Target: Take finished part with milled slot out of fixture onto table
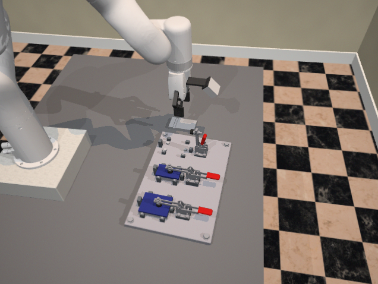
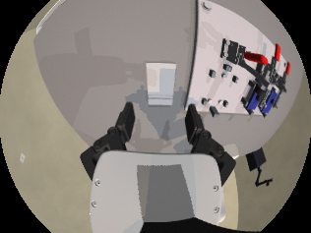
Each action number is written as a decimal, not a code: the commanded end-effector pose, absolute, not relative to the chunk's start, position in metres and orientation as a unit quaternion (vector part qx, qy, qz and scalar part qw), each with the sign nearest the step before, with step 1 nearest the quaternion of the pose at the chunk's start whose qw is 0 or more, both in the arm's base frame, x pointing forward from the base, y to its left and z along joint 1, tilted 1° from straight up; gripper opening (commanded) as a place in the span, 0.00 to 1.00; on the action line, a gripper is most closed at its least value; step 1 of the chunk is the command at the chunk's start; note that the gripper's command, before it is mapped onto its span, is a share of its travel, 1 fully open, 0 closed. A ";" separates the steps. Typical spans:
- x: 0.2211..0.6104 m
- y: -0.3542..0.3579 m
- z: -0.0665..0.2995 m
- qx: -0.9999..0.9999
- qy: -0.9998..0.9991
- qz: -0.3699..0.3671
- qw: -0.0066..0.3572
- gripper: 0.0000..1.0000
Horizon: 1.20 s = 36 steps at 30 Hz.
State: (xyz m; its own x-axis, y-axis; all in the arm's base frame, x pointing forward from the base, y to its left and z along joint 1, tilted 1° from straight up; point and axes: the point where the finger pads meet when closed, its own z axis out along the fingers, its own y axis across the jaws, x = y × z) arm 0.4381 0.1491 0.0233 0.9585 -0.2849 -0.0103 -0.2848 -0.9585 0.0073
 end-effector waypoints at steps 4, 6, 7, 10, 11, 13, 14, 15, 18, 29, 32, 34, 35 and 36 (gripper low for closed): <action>0.439 0.149 0.044 0.990 -0.144 -0.005 0.002 0.81; 0.439 0.149 0.048 0.990 -0.144 -0.005 0.002 0.81; 0.439 0.149 0.049 0.990 -0.144 -0.005 0.002 0.81; 0.439 0.149 0.051 0.990 -0.144 -0.005 0.002 0.81; 0.439 0.149 0.052 0.990 -0.144 -0.005 0.002 0.81; 0.439 0.149 0.052 0.990 -0.144 -0.005 0.002 0.81; 0.439 0.149 0.052 0.990 -0.144 -0.005 0.002 0.81; 0.439 0.149 0.052 0.990 -0.144 -0.005 0.002 0.81; 0.439 0.149 0.052 0.990 -0.144 -0.005 0.002 0.81; 0.439 0.149 0.052 0.990 -0.144 -0.004 0.002 0.81; 0.439 0.149 0.053 0.990 -0.144 -0.004 0.002 0.81; 0.439 0.149 0.053 0.990 -0.144 -0.004 0.002 0.81; 0.439 0.149 0.053 0.990 -0.144 -0.004 0.002 0.81; 0.439 0.149 0.054 0.990 -0.144 -0.004 0.002 0.81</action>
State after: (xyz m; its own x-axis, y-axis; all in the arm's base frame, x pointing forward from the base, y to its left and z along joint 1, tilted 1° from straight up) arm 0.4380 0.1485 0.0513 0.9585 -0.2849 -0.0113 -0.2848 -0.9585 0.0080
